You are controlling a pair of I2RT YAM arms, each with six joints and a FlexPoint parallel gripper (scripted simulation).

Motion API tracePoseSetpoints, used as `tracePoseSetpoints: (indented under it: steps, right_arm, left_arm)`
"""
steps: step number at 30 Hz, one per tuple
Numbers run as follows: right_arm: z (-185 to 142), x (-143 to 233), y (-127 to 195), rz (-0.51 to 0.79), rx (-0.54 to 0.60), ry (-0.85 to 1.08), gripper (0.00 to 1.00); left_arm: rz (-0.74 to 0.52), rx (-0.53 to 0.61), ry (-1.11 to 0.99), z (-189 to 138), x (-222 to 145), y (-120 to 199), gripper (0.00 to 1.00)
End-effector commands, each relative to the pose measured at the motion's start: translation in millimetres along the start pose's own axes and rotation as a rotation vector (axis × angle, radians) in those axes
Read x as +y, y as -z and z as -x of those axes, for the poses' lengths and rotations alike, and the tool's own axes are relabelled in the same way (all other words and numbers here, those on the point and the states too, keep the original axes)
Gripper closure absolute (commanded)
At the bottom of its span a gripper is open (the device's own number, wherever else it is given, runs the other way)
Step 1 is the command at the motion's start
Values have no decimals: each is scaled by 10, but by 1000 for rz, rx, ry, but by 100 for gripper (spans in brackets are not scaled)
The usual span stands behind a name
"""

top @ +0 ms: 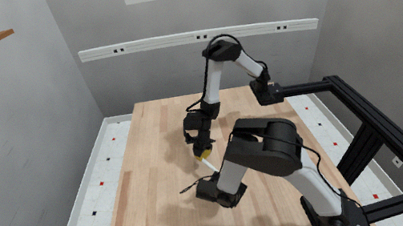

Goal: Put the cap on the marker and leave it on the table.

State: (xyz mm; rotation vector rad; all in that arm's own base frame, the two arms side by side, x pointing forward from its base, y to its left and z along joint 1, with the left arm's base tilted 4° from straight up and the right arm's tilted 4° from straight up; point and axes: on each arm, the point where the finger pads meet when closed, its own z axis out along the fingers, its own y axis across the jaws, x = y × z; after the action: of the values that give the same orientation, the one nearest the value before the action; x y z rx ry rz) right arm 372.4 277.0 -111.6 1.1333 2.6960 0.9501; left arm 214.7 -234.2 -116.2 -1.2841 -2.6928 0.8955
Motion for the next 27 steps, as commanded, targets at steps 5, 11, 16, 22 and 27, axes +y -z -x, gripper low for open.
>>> tracePoseSetpoints:
  steps: [5, 11, 16, 22, 27]
  right_arm:
    - [-53, 444, 137, 77, -11, 29, 94]
    - [-91, 341, 41, 47, -13, 11, 94]
    - [-258, 336, -79, 27, -8, 11, 94]
    - [-463, 444, -151, 35, 9, 40, 94]
    - [-459, 503, -116, 49, 15, 47, 94]
  left_arm:
    - [-19, -6, -21, 70, -50, 25, 93]
    - [-19, -6, -21, 71, -50, 25, 93]
    - [-19, -6, -21, 71, -50, 25, 93]
    - [-19, -6, -21, 71, -50, 25, 93]
    - [-19, -6, -21, 71, -50, 25, 93]
